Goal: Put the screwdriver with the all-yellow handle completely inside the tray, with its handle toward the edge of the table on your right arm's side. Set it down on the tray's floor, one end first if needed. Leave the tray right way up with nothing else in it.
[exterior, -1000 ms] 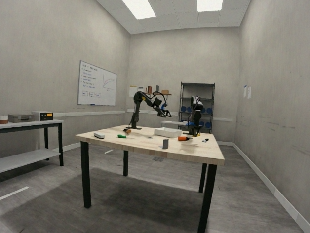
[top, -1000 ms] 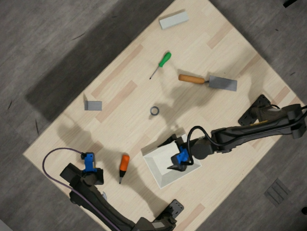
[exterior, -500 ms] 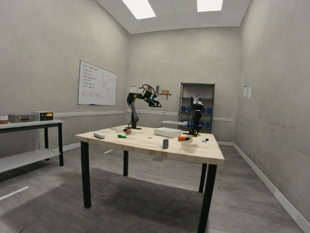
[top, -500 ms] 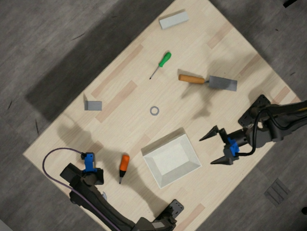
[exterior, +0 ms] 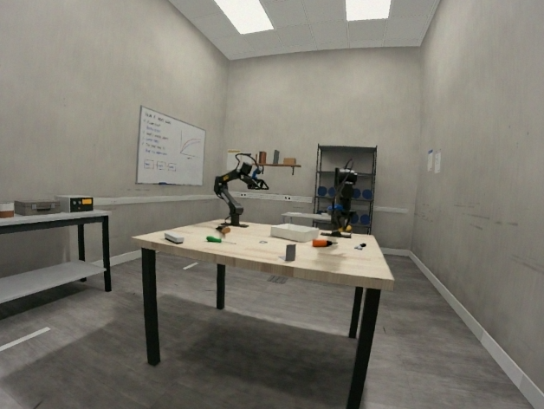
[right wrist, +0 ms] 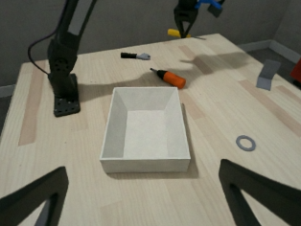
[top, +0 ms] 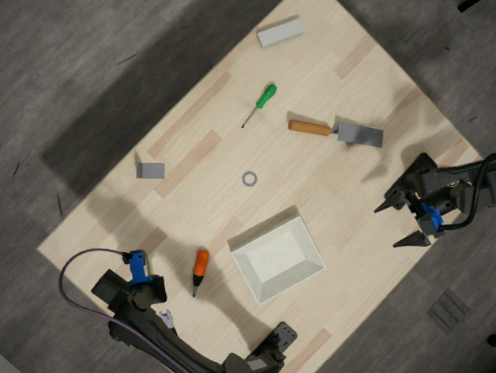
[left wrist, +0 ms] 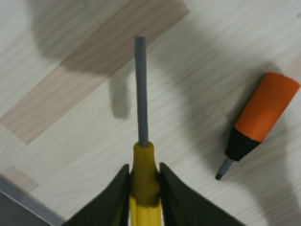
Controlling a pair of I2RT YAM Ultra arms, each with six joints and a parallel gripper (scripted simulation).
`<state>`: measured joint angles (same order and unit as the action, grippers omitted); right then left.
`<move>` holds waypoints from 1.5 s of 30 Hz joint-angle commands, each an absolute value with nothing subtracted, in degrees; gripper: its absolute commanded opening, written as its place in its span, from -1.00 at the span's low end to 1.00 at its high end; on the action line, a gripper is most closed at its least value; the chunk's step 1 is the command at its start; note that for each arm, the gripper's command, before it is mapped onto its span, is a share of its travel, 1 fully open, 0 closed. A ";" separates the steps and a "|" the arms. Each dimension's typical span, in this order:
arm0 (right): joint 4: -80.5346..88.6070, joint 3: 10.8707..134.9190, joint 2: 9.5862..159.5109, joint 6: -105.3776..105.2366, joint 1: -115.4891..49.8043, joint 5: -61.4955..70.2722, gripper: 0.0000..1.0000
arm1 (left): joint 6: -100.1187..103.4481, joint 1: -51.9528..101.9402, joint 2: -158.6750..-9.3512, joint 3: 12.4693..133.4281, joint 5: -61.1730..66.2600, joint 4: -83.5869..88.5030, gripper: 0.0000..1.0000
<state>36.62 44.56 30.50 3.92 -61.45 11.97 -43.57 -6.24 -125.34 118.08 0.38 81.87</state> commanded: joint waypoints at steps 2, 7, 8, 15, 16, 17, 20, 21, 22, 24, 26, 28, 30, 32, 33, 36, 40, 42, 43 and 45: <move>41.24 42.59 25.46 4.55 -61.93 13.12 1.00 | -30.35 -3.43 -121.19 115.98 2.37 82.35 -0.74; 42.44 41.98 22.36 4.45 -61.87 13.32 1.00 | -13.84 0.46 -115.29 107.33 3.85 80.84 -0.74; 42.52 42.08 22.18 4.45 -61.86 13.32 1.00 | -10.41 1.36 -113.92 105.33 4.18 80.31 -0.74; 41.89 41.74 21.92 4.44 -61.87 13.12 1.00 | 5.96 6.24 -106.86 95.51 4.96 76.85 -0.74; 41.89 41.73 21.92 4.44 -61.87 13.12 1.00 | 10.91 7.71 -104.59 92.78 4.62 75.02 -0.74; 41.89 41.72 21.91 4.44 -61.87 13.12 1.00 | 14.58 8.80 -103.56 91.39 4.86 74.68 -0.74; 41.89 41.70 21.91 4.44 -61.87 13.12 1.00 | 25.70 12.36 -100.09 86.96 4.82 73.19 -0.74; 41.89 41.70 21.91 4.44 -61.87 13.12 1.00 | 29.28 13.60 -99.00 85.64 4.89 72.74 -0.74; 41.89 41.70 21.91 4.44 -61.87 13.12 1.00 | 32.84 14.89 -97.94 84.39 4.90 72.28 -0.74; 41.89 41.70 21.91 4.44 -61.87 13.12 1.00 | 39.88 17.59 -95.95 82.10 4.76 71.35 -0.74; 41.89 41.70 21.91 4.44 -61.87 13.12 1.00 | 46.79 20.37 -94.18 80.12 4.46 70.48 -0.74; 41.89 41.70 21.91 4.44 -61.87 13.12 1.00 | 53.60 23.19 -92.71 78.51 4.54 69.78 -0.74; 41.89 41.70 21.91 4.44 -61.87 13.12 1.00 | 60.39 26.04 -91.39 77.09 4.09 69.06 -0.74; 41.89 41.70 21.91 4.44 -61.87 13.12 1.00 | 60.39 26.04 -91.39 77.09 4.09 69.06 -0.74; 41.89 41.70 21.91 4.44 -61.87 13.12 1.00 | 65.76 28.12 -90.47 76.18 2.95 68.26 -0.74; 41.90 42.08 22.43 4.22 -61.60 12.81 1.00 | 76.40 32.60 -89.08 74.65 2.51 67.62 -0.74; 41.90 42.08 22.43 4.22 -61.60 12.81 1.00 | 88.52 38.43 -87.94 73.47 1.23 66.88 -0.74; 41.90 42.08 22.43 4.22 -61.60 12.81 1.00 | 95.10 41.78 -87.61 73.11 0.62 66.59 -0.74; 41.90 42.08 22.43 4.22 -61.60 12.81 1.00 | 97.81 43.19 -87.55 73.04 0.23 66.48 -0.74; 41.90 42.08 22.43 4.22 -61.60 12.81 1.00 | 102.46 45.68 -88.06 73.02 -0.73 66.31 -0.74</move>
<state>42.24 41.74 22.68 4.16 -61.47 12.64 90.43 43.53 -89.34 73.76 1.67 67.51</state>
